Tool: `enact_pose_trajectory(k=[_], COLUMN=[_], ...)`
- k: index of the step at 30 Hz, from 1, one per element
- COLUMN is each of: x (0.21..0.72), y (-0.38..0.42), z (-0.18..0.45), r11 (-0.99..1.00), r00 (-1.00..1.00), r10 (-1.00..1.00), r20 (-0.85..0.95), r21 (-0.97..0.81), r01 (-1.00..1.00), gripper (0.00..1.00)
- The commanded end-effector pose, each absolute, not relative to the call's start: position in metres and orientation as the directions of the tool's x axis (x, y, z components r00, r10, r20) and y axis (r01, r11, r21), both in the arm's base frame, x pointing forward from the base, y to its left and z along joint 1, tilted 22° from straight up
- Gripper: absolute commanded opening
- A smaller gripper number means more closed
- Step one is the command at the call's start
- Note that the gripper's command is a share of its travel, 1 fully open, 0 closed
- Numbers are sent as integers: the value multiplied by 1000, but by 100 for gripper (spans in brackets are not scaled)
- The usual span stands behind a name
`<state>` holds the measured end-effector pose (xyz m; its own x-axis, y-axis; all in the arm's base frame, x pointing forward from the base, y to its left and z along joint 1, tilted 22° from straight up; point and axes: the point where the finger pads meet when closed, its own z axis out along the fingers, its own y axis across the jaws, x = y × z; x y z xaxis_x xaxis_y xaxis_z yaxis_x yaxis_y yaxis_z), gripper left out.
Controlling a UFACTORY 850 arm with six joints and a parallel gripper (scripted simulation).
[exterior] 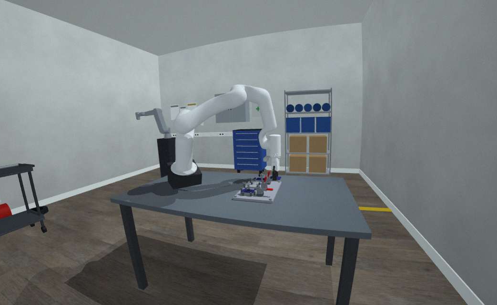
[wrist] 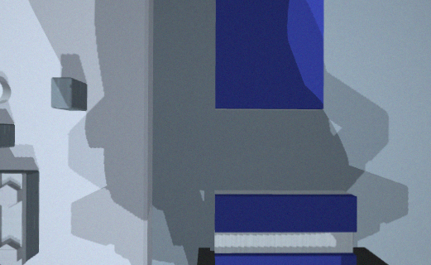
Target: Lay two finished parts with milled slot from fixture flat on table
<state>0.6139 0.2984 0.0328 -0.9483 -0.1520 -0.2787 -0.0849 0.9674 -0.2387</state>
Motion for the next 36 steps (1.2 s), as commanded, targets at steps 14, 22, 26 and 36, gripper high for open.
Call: enact_pose_trajectory(k=[14,22,26,36], x=[614,614,615,615], y=[299,299,299,298], z=[34,33,33,30], r11=[968,968,968,968], r00=[-948,-948,-948,-948], r10=[-152,-152,-152,-152], r20=[-280,-280,-280,-280], r21=[-238,-238,-238,-238], r01=[-85,-85,-85,-85], gripper=[0,0,0,0])
